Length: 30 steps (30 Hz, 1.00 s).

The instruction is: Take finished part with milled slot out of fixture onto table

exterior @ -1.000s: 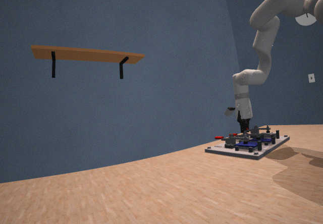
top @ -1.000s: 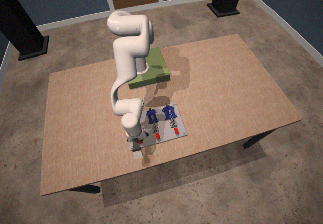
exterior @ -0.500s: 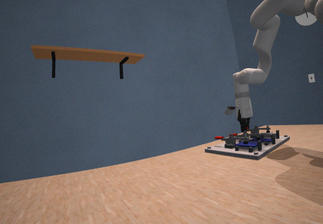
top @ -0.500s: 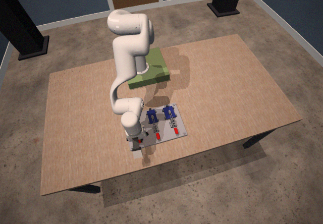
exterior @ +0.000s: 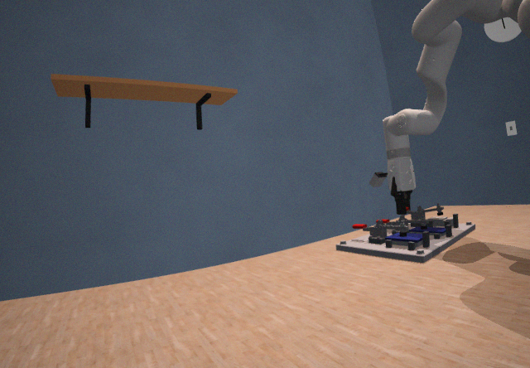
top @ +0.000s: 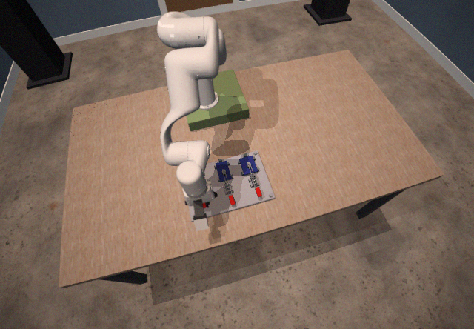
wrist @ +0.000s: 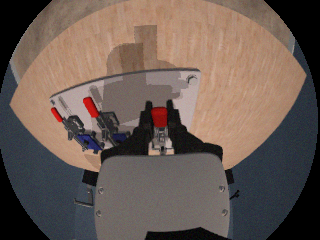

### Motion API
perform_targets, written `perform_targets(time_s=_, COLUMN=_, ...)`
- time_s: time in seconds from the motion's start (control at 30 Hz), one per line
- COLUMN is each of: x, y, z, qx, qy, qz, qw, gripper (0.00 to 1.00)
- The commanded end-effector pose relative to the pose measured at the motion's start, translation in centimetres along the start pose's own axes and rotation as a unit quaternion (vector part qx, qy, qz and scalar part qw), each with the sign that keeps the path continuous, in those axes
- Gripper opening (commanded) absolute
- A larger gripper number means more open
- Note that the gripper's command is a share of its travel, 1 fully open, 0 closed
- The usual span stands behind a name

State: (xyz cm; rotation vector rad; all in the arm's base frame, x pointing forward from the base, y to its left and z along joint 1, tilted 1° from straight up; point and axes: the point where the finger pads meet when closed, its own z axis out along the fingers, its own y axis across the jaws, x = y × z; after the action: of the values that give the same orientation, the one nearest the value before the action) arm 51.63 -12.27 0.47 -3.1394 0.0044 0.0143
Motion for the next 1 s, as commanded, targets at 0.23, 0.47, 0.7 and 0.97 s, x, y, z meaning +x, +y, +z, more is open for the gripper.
perform_targets(time_s=0.23, x=-0.4, y=0.0, z=-0.8, qx=-0.001, qy=0.002, qz=0.000, qw=1.000, gripper=0.00)
perform_targets(time_s=0.47, x=-0.9, y=0.0, z=-1.2, qx=0.000, qy=0.002, qz=0.000, qw=1.000, gripper=0.00)
perform_targets(time_s=0.7, x=-1.3, y=0.0, z=-1.4, qx=0.000, qy=0.002, qz=0.000, qw=1.000, gripper=0.00)
perform_targets(time_s=0.97, x=-1.9, y=0.0, z=-1.7, qx=0.000, qy=0.002, qz=0.000, qw=1.000, gripper=0.00)
